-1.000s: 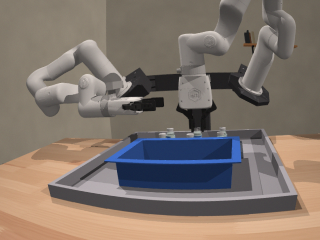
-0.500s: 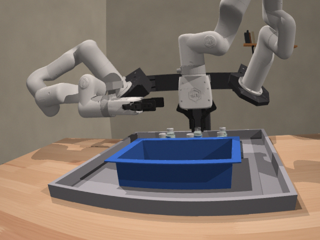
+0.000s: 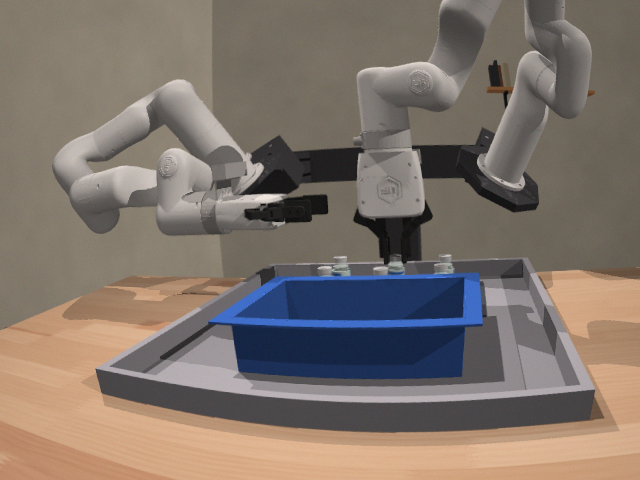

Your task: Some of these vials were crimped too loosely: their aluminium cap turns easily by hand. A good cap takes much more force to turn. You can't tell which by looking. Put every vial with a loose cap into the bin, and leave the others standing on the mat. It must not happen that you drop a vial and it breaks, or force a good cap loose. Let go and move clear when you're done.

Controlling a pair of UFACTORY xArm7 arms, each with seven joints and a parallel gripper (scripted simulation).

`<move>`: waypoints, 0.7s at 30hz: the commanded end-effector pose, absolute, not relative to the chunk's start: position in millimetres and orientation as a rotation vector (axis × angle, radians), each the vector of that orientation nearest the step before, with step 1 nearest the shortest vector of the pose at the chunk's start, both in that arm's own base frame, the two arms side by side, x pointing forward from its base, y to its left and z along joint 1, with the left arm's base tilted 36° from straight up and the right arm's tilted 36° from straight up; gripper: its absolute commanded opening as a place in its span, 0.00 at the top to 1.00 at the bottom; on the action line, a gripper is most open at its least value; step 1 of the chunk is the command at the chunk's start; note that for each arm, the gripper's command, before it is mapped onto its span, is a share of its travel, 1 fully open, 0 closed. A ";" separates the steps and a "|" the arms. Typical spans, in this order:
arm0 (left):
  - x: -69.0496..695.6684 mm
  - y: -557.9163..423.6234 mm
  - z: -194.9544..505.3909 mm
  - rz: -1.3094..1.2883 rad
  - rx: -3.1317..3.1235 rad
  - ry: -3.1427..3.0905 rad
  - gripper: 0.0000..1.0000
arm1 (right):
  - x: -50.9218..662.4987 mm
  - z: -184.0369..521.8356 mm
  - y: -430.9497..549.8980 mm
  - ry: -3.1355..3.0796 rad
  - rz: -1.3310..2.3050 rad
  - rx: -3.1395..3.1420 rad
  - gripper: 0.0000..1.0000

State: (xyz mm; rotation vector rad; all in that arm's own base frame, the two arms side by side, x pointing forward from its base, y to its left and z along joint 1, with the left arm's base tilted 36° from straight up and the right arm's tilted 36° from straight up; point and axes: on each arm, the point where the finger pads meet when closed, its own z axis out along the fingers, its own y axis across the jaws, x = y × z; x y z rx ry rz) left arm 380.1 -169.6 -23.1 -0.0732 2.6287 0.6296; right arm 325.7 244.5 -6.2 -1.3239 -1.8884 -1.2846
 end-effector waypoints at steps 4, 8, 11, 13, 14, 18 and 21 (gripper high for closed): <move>380.3 -171.8 -22.2 0.624 -0.070 2.628 0.76 | 324.7 -4.7 245.8 -1.889 -1.286 -1.319 0.00; 380.4 -171.8 -22.1 0.624 -0.070 2.628 0.76 | 324.7 -4.6 245.9 -1.889 -1.286 -1.319 0.00; 380.3 -171.7 -22.4 0.625 -0.071 2.628 0.78 | 324.8 -4.7 245.7 -1.889 -1.286 -1.319 0.00; 380.2 -171.8 -22.5 0.625 -0.071 2.628 0.78 | 324.8 -4.7 245.6 -1.889 -1.286 -1.319 0.00; 380.2 -171.8 -22.6 0.625 -0.071 2.628 0.78 | 324.8 -4.7 245.5 -1.889 -1.286 -1.319 0.00; 380.1 -171.9 -22.9 0.625 -0.071 2.628 0.78 | 324.9 -4.7 245.3 -1.889 -1.286 -1.319 0.00; 380.1 -172.0 -23.1 0.625 -0.071 2.628 0.78 | 325.0 -4.6 245.1 -1.889 -1.286 -1.319 0.00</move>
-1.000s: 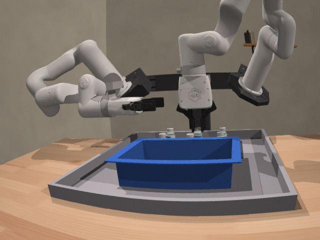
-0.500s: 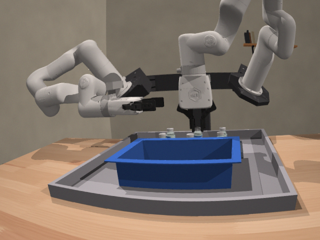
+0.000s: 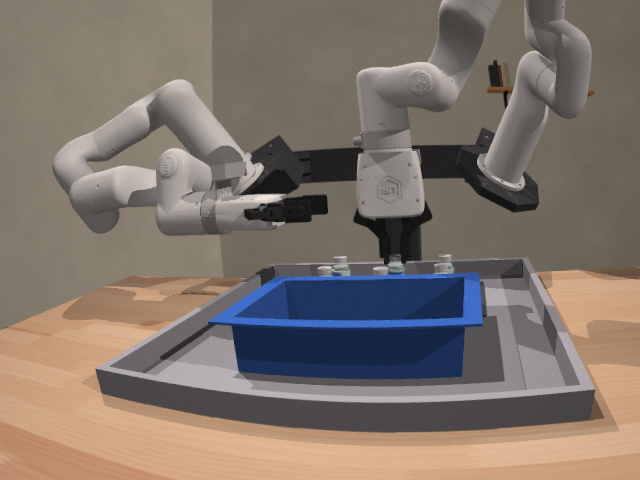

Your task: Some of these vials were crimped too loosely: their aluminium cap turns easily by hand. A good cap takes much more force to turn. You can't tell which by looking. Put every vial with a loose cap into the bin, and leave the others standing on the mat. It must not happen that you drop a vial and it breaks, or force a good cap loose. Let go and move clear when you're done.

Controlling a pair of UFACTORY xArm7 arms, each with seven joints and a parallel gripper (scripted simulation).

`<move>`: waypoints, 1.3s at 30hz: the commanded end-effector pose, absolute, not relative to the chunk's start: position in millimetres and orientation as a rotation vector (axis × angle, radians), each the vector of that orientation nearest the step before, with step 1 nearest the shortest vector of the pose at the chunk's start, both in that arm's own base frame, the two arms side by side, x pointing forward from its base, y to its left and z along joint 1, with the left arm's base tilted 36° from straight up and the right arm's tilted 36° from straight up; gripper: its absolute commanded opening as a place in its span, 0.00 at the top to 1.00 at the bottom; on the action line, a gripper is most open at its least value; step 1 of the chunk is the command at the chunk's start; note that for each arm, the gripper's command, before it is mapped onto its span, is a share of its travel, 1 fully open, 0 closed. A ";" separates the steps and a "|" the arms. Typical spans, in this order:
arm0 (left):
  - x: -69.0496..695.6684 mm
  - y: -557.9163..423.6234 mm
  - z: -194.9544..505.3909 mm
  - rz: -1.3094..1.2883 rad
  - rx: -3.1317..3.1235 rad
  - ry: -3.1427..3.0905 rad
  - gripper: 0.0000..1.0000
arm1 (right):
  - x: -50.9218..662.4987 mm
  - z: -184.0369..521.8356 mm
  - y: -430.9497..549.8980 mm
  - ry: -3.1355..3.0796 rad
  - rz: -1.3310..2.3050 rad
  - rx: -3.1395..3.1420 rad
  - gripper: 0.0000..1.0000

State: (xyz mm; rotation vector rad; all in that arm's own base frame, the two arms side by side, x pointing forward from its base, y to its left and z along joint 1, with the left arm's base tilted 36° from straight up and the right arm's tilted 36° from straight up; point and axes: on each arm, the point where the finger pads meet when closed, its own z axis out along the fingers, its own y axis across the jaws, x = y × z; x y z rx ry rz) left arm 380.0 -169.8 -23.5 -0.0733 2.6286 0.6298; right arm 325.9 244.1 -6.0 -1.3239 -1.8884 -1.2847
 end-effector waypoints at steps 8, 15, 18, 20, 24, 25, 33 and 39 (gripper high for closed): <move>380.1 -172.1 -22.9 0.624 -0.071 2.628 0.80 | 324.8 -4.6 245.2 -1.889 -1.286 -1.319 0.00; 380.2 -172.1 -22.7 0.624 -0.071 2.628 0.80 | 324.4 -4.6 245.3 -1.889 -1.286 -1.319 0.00; 380.2 -172.1 -22.5 0.624 -0.071 2.628 0.80 | 324.3 -4.6 245.4 -1.889 -1.286 -1.319 0.00; 380.2 -172.1 -22.5 0.624 -0.071 2.628 0.80 | 324.1 -4.6 245.4 -1.889 -1.286 -1.319 0.00; 380.2 -172.0 -22.7 0.624 -0.071 2.628 0.77 | 324.4 -4.7 245.4 -1.889 -1.286 -1.319 0.00; 380.2 -172.0 -22.7 0.624 -0.071 2.628 0.77 | 324.4 -4.7 245.4 -1.889 -1.286 -1.319 0.00; 380.5 -171.8 -22.9 0.624 -0.071 2.628 0.77 | 324.7 -4.9 245.3 -1.889 -1.286 -1.319 0.00; 380.6 -171.6 -22.9 0.624 -0.071 2.628 0.77 | 324.8 -5.0 245.3 -1.889 -1.286 -1.319 0.00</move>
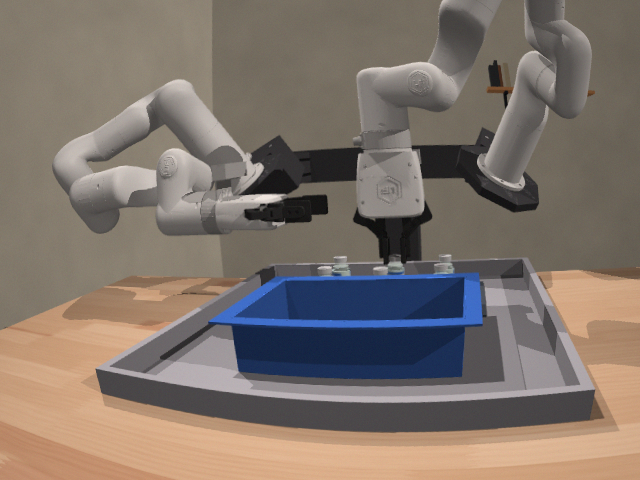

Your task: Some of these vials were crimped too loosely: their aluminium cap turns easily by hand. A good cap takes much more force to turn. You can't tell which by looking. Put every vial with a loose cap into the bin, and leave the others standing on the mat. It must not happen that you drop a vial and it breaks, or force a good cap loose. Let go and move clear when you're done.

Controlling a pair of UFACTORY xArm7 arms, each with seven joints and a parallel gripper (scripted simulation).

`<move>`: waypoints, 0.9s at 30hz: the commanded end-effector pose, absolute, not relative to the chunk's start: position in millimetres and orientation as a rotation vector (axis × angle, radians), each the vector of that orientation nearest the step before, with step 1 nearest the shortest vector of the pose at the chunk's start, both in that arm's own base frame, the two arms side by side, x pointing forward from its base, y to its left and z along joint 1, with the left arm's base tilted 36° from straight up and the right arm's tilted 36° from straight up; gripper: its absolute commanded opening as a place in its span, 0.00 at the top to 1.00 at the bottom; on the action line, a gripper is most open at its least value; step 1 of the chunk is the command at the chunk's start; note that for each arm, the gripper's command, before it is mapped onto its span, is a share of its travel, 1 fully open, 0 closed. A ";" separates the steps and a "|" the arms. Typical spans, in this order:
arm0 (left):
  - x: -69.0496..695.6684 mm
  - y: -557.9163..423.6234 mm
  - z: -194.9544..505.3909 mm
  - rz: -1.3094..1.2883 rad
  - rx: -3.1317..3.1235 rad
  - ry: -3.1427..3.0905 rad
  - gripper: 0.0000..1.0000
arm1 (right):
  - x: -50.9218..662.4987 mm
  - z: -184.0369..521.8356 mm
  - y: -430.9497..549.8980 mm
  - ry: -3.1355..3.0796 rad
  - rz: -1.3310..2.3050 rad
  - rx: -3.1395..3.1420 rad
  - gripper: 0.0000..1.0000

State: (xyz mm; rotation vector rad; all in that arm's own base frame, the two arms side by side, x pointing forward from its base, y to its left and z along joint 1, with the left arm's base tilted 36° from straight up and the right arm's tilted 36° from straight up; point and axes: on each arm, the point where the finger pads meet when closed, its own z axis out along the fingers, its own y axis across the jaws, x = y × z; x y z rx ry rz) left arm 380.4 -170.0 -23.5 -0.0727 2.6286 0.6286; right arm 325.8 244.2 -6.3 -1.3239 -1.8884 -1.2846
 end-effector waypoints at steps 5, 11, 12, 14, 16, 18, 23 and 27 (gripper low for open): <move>380.2 -172.0 -22.8 0.624 -0.070 2.628 0.77 | 324.7 -4.8 245.5 -1.889 -1.286 -1.319 0.00; 379.9 -172.0 -22.7 0.624 -0.070 2.628 0.77 | 324.7 -4.6 245.6 -1.889 -1.286 -1.319 0.00; 379.8 -172.0 -22.7 0.624 -0.070 2.628 0.77 | 324.7 -4.6 245.7 -1.889 -1.286 -1.319 0.00; 379.7 -172.0 -22.7 0.624 -0.070 2.628 0.77 | 324.7 -4.5 245.7 -1.889 -1.286 -1.319 0.00; 379.7 -172.0 -22.7 0.624 -0.070 2.628 0.77 | 324.8 -4.5 245.7 -1.889 -1.286 -1.319 0.00; 378.5 -173.3 -20.1 0.624 -0.070 2.628 0.77 | 324.8 -4.6 245.7 -1.889 -1.286 -1.319 0.00; 371.9 -180.6 -6.7 0.624 -0.070 2.628 0.77 | 324.9 -4.7 245.6 -1.889 -1.286 -1.319 0.00; 366.6 -186.4 4.1 0.624 -0.070 2.628 0.77 | 325.1 -4.8 245.6 -1.889 -1.286 -1.319 0.00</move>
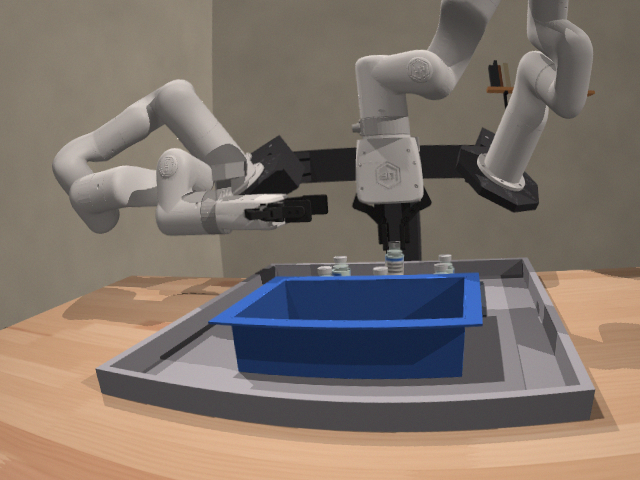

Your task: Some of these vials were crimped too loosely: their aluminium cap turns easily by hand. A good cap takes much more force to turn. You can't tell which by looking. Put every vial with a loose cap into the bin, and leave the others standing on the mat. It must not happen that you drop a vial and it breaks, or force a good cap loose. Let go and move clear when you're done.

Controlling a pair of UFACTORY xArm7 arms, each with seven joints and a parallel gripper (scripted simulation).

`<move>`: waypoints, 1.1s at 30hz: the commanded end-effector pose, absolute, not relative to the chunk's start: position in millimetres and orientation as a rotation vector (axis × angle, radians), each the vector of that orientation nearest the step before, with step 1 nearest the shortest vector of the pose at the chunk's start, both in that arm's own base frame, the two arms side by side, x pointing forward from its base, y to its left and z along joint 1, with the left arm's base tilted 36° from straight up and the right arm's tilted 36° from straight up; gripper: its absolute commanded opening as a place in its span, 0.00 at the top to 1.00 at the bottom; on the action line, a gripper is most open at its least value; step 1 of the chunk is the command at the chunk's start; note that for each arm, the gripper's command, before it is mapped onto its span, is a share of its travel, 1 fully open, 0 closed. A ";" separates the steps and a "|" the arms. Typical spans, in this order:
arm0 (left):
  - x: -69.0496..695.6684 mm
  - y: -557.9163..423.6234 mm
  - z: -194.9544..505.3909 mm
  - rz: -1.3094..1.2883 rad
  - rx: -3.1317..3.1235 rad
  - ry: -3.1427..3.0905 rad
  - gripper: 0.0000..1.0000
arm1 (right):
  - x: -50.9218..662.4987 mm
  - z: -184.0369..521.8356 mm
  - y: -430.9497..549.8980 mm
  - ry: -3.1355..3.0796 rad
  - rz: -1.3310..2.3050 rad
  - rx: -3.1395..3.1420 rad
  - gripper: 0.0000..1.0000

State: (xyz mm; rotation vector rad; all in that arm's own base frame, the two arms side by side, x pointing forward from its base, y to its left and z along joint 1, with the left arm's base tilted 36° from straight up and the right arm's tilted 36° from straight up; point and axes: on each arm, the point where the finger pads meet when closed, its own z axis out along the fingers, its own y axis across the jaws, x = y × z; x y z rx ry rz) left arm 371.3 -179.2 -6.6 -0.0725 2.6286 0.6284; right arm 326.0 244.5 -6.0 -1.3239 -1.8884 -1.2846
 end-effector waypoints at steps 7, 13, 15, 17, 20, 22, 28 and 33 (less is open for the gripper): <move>359.9 -193.6 17.5 0.624 -0.070 2.628 0.77 | 325.2 -5.0 245.6 -1.889 -1.286 -1.319 0.00; 357.1 -197.1 23.0 0.623 -0.070 2.628 0.77 | 324.7 -4.7 245.4 -1.889 -1.286 -1.319 0.00; 354.5 -200.0 28.4 0.623 -0.070 2.628 0.77 | 324.6 -4.6 245.3 -1.889 -1.286 -1.319 0.00; 351.8 -202.9 33.8 0.623 -0.070 2.628 0.77 | 324.5 -4.6 245.2 -1.889 -1.286 -1.319 0.00; 347.8 -207.3 41.8 0.623 -0.070 2.628 0.77 | 324.3 -4.5 245.1 -1.889 -1.286 -1.319 0.00; 345.2 -210.2 47.2 0.623 -0.070 2.628 0.77 | 324.1 -4.4 245.1 -1.889 -1.286 -1.319 0.00; 345.4 -210.3 46.7 0.622 -0.069 2.628 0.77 | 324.5 -4.6 245.2 -1.889 -1.286 -1.319 0.00; 339.4 -216.9 58.9 0.622 -0.069 2.628 0.77 | 324.7 -4.7 245.2 -1.889 -1.286 -1.319 0.00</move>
